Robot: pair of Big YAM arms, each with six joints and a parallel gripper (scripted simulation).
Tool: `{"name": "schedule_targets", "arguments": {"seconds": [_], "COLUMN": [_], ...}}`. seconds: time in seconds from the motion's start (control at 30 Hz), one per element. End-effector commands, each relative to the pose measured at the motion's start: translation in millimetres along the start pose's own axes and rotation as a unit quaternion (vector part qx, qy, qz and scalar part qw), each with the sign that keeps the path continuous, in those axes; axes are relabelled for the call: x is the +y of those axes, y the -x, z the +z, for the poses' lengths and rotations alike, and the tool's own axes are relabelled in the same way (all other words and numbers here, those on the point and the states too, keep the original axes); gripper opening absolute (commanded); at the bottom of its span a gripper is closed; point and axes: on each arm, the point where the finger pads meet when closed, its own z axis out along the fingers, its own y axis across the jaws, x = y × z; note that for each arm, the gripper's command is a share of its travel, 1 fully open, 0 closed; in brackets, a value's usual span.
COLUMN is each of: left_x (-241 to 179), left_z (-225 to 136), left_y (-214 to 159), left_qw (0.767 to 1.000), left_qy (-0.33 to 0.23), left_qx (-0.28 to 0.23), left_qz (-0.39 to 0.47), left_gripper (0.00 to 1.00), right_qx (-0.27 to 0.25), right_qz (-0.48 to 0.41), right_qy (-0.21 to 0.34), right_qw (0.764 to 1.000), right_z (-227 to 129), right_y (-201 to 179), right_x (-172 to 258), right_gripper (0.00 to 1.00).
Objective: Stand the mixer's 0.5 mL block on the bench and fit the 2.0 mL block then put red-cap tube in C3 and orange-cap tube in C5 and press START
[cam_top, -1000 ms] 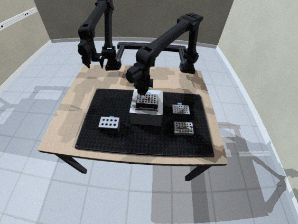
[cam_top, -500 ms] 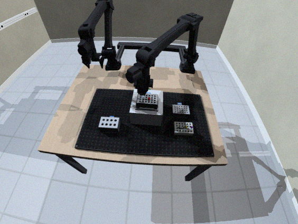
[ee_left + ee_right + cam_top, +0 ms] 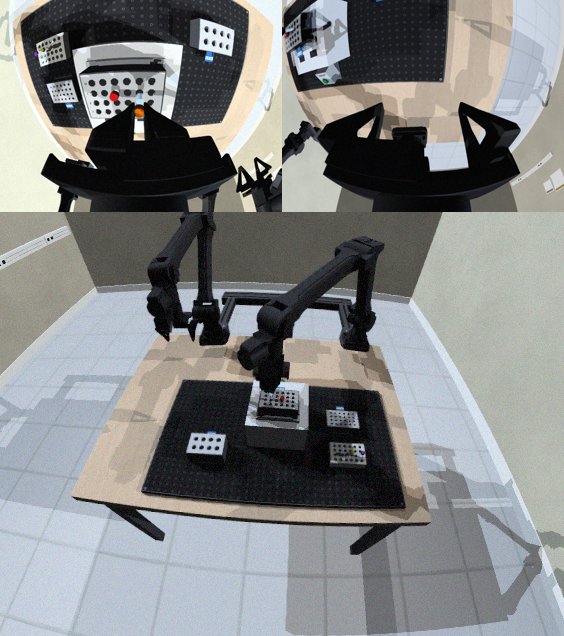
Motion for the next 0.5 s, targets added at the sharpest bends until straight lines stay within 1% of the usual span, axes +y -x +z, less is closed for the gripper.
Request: {"name": "schedule_targets", "arguments": {"seconds": [0.0,0.47], "left_x": [-11.5,-10.0], "left_z": [6.7,9.5], "left_y": [7.3,5.7], "left_qw": [1.0,1.0], "left_qy": [-0.003,-0.001], "left_qx": [-0.005,-0.002], "left_qz": [0.004,0.004], "left_gripper": [0.09,0.09], "right_qx": [-0.012,-0.005], "right_qz": [0.004,0.003], "right_qy": [0.0,0.0], "right_qw": [1.0,1.0], "right_z": [-7.2,-1.7], "right_y": [7.3,2.5], "right_x": [-0.3,0.4], "right_gripper": [1.0,1.0]}}
